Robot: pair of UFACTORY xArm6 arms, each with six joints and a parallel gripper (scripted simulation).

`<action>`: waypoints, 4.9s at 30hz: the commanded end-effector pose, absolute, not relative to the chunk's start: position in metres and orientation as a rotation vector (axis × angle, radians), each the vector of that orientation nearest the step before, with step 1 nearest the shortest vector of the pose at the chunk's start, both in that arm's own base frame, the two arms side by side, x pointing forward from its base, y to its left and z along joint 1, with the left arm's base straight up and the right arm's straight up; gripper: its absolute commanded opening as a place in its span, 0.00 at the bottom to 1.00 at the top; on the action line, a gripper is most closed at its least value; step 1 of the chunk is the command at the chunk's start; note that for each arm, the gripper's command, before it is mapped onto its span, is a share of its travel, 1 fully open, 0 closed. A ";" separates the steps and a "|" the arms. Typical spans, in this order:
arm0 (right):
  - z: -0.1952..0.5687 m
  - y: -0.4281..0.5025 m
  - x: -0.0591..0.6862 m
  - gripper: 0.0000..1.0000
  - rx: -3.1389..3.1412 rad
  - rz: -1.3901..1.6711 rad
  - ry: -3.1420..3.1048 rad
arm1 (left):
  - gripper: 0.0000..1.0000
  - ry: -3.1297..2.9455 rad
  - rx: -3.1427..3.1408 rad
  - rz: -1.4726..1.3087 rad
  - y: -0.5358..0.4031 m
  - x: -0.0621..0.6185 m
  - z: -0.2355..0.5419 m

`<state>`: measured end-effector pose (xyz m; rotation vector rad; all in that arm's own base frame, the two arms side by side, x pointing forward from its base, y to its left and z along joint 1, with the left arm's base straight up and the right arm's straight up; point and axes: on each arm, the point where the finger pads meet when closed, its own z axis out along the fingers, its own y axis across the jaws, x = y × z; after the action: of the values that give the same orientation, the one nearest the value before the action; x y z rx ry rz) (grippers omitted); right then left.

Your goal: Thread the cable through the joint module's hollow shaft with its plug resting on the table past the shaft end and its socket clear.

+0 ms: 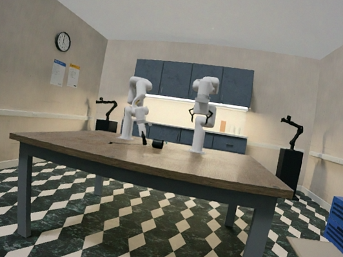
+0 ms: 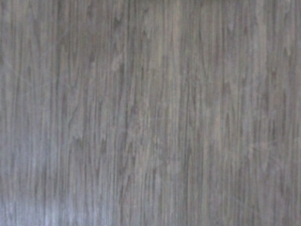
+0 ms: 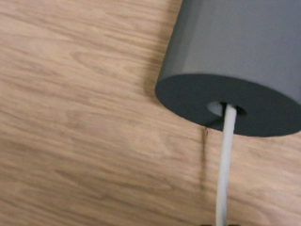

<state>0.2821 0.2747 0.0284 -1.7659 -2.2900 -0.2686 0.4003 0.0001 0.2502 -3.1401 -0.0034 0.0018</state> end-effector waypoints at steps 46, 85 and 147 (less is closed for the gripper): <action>0.041 0.307 0.279 0.00 -1.759 -0.292 -2.302 | 1.00 -0.003 -3.144 -0.031 0.001 0.405 0.257; 0.043 0.310 0.279 0.35 -1.754 -0.293 -2.306 | 1.00 -0.003 -3.144 -0.031 0.001 0.405 0.257; 0.035 0.280 0.284 0.00 -1.693 -0.283 -2.350 | 1.00 -0.003 -3.144 -0.031 0.001 0.405 0.257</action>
<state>0.2808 0.2711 0.0290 -1.6935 -2.3414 -0.2605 0.4003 0.0001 0.2502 -3.1401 -0.0033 0.0018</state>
